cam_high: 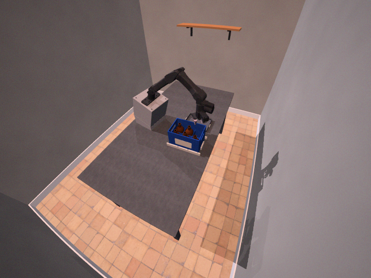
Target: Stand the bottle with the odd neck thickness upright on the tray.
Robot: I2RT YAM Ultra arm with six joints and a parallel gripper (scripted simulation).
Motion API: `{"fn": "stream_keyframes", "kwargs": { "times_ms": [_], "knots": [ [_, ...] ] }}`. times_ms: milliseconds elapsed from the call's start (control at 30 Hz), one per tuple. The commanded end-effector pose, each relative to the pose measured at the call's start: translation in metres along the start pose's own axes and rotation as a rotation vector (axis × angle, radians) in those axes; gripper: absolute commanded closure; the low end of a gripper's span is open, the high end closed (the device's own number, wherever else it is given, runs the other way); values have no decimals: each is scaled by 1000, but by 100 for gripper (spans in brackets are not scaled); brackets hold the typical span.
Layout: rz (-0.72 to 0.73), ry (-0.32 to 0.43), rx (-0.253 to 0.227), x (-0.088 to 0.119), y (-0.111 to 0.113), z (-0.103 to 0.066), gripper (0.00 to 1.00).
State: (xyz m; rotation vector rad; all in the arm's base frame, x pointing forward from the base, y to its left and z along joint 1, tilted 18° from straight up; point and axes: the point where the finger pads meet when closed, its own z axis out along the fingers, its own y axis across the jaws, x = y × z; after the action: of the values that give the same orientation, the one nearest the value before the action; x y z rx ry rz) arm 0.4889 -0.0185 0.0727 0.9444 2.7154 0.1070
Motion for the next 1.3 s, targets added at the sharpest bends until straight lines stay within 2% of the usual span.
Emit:
{"fn": "stream_keyframes", "kwargs": {
  "times_ms": [0,833,1267],
  "knots": [
    [-6,-86,-50,-19,13,-29,39],
    [-6,-86,-50,-19,13,-29,39],
    [-6,-86,-50,-20,14,-24,39]
  ]
}}
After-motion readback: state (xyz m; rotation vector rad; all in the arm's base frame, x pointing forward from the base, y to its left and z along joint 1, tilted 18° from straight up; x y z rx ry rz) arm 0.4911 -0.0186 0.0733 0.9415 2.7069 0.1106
